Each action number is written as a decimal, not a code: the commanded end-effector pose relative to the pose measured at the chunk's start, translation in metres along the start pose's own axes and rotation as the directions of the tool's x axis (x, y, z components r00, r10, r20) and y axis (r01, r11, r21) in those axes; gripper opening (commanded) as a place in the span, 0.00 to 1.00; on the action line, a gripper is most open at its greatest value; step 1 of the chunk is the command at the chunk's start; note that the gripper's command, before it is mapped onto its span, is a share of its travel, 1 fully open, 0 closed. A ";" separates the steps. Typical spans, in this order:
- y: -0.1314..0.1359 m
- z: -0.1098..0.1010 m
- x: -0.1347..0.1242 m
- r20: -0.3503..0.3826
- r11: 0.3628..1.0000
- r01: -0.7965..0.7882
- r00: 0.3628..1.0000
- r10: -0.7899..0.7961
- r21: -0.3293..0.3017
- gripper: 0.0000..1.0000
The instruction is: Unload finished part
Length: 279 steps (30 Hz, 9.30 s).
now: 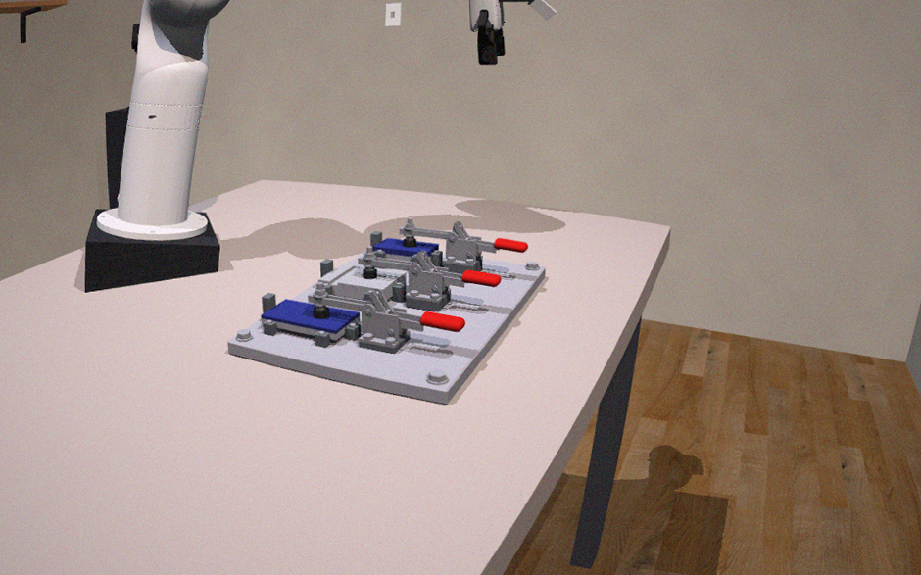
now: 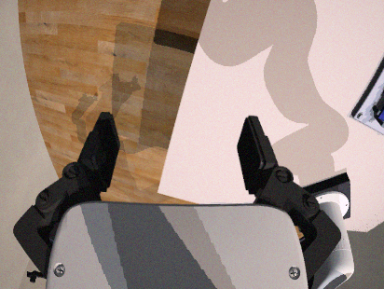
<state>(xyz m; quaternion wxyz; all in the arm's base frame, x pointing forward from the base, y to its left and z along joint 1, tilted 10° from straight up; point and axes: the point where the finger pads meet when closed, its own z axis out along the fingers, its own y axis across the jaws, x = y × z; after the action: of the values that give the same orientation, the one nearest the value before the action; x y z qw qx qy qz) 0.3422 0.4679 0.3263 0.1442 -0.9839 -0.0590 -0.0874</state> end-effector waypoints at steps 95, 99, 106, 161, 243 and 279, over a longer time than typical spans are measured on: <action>0.491 -0.069 -0.063 -0.115 0.422 -0.905 0.425 0.898 -0.053 1.00; 0.517 -0.073 -0.067 -0.122 0.367 -0.929 0.370 0.921 -0.052 1.00; 0.560 -0.079 -0.072 -0.133 0.273 -0.961 0.278 0.951 -0.049 1.00; 0.765 -0.107 -0.100 -0.180 -0.195 -0.981 -0.188 0.966 -0.022 1.00; 0.670 -0.074 -0.059 -0.124 0.472 -0.871 0.488 0.864 -0.138 1.00; 0.555 -0.037 -0.049 0.018 0.960 -0.213 0.975 0.220 -0.182 1.00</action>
<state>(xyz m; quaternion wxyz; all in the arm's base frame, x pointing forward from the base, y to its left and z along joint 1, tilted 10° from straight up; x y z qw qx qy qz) 0.3670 -0.0804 0.1992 0.0593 -0.9943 0.0724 -0.0517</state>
